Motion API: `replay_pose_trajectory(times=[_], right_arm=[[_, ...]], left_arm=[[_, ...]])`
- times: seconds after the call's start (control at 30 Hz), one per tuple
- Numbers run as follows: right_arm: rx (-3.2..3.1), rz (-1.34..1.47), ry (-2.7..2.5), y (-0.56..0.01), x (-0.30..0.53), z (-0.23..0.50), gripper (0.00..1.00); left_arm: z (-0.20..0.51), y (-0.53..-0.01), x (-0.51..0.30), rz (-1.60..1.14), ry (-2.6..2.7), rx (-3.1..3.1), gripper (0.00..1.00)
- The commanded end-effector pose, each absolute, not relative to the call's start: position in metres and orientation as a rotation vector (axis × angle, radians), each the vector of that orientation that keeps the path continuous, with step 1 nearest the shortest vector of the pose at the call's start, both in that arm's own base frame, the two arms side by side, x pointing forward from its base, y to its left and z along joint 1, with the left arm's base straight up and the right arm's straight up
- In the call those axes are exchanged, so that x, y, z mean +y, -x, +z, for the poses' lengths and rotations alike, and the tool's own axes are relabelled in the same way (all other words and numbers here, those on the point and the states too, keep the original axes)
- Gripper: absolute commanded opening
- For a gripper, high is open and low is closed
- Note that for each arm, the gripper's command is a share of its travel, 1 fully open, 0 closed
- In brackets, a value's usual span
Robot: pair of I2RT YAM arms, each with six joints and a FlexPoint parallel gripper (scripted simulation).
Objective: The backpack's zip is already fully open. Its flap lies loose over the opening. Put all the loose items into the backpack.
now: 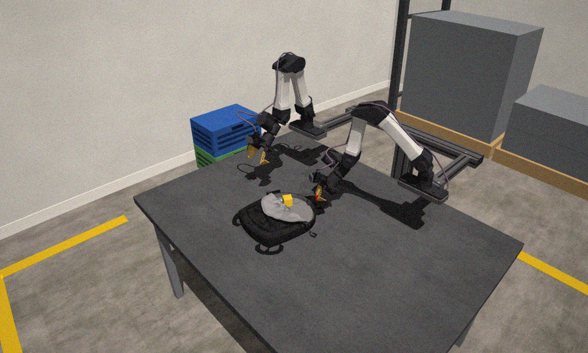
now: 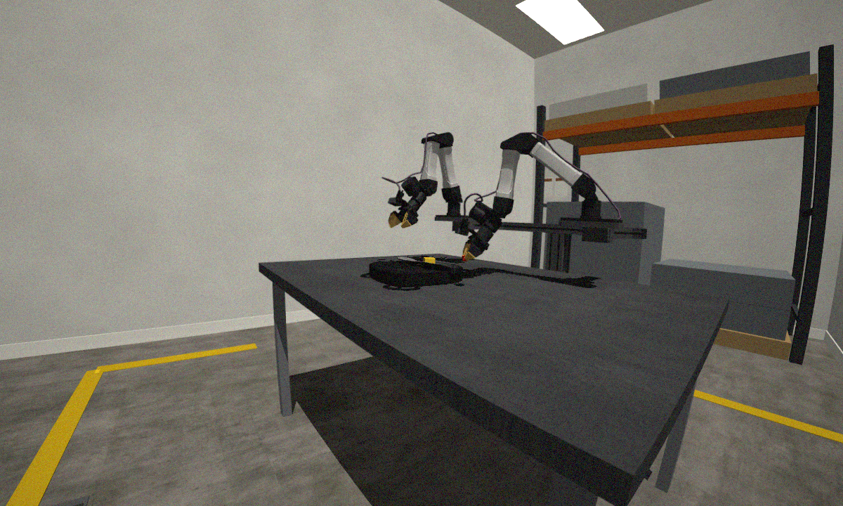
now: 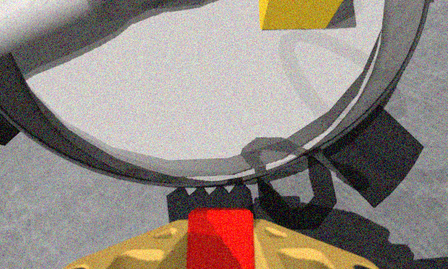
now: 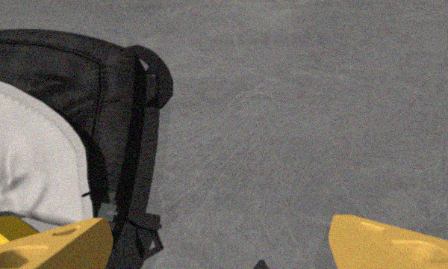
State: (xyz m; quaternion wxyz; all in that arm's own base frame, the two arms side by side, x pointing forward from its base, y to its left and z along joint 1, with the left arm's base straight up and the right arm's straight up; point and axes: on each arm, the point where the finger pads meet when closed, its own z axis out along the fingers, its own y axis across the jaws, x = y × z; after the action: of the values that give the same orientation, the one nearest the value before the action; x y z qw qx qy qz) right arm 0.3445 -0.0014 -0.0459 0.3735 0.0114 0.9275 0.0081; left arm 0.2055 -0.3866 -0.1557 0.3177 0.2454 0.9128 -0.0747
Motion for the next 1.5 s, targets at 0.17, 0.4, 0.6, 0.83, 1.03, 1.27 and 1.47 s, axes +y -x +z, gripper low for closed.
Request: replay_pose_trajectory(times=[0.17,0.4,0.6,0.83,1.03,1.27,1.47], right_arm=[[2.342,0.023,-0.029,-0.352,-0.004,-0.037,0.9],[2.342,0.023,-0.029,-0.352,-0.004,-0.037,0.9],[2.342,0.023,-0.029,-0.352,-0.004,-0.037,0.9],[2.342,0.023,-0.029,-0.352,-0.004,-0.037,0.9],[2.342,0.023,-0.029,-0.352,-0.004,-0.037,0.9],[2.342,0.023,-0.029,-0.352,-0.004,-0.037,0.9],[2.342,0.023,-0.029,-0.352,-0.004,-0.037,0.9]], left_arm=[[-0.132,-0.21,-0.393,-0.258,-0.616,2.365,0.13],[-0.126,-0.214,-0.404,-0.284,-0.605,2.349,0.13],[-0.149,-0.221,-0.395,-0.217,-0.64,2.393,0.13],[-0.144,-0.237,-0.406,-0.229,-0.635,2.386,0.13],[-0.146,-0.254,-0.415,-0.225,-0.637,2.388,0.13],[-0.158,-0.272,-0.421,-0.205,-0.647,2.402,0.13],[-0.125,-0.291,-0.443,-0.263,-0.621,2.358,0.13]])
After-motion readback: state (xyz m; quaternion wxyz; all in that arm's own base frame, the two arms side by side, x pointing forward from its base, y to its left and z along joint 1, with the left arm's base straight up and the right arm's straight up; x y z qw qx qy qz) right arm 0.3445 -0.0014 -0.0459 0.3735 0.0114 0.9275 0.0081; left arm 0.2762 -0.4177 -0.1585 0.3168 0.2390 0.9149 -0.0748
